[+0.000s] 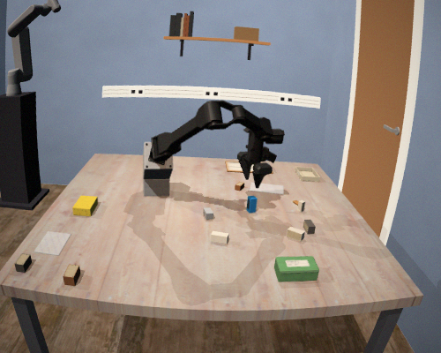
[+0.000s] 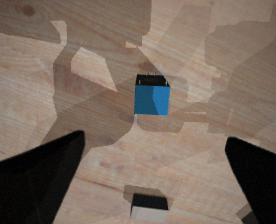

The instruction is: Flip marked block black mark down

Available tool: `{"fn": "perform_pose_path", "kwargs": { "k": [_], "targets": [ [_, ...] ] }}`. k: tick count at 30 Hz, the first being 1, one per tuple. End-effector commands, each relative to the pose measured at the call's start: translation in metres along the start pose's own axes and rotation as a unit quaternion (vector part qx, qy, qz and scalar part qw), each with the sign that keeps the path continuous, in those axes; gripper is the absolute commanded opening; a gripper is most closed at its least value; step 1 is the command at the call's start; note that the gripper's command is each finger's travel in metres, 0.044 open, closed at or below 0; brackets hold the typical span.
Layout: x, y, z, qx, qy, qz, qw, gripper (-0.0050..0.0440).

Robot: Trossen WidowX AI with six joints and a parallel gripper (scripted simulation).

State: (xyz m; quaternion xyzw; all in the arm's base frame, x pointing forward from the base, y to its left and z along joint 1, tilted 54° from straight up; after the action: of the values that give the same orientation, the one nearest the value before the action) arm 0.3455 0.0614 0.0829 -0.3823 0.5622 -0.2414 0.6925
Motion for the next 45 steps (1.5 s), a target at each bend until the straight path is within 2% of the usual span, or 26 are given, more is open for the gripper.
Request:
{"fn": "perform_pose_path", "kwargs": {
  "k": [1,29,37,45],
  "targets": [
    [-0.004,-0.002,0.003,0.004,-0.006,-0.001,1.0,0.044],
    [-0.004,-0.002,0.003,0.004,-0.006,-0.001,1.0,0.044],
    [0.031,0.002,0.009,0.002,0.0,-0.002,1.0,0.044],
    [0.026,-0.001,0.012,0.008,-0.008,-0.001,1.0,0.044]
  ]
}}
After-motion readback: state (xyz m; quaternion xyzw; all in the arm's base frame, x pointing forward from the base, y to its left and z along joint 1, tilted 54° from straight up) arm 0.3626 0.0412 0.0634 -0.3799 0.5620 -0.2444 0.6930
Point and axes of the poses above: the point midway between the two fingers, 35 mm back from their tips, its own x axis out along the fingers, its own y axis across the jaws, z = x × y, the point moved 6 cm from there along -x, back along the fingers, and after that the axes turned 13 degrees about x, right-handed, at the moved point
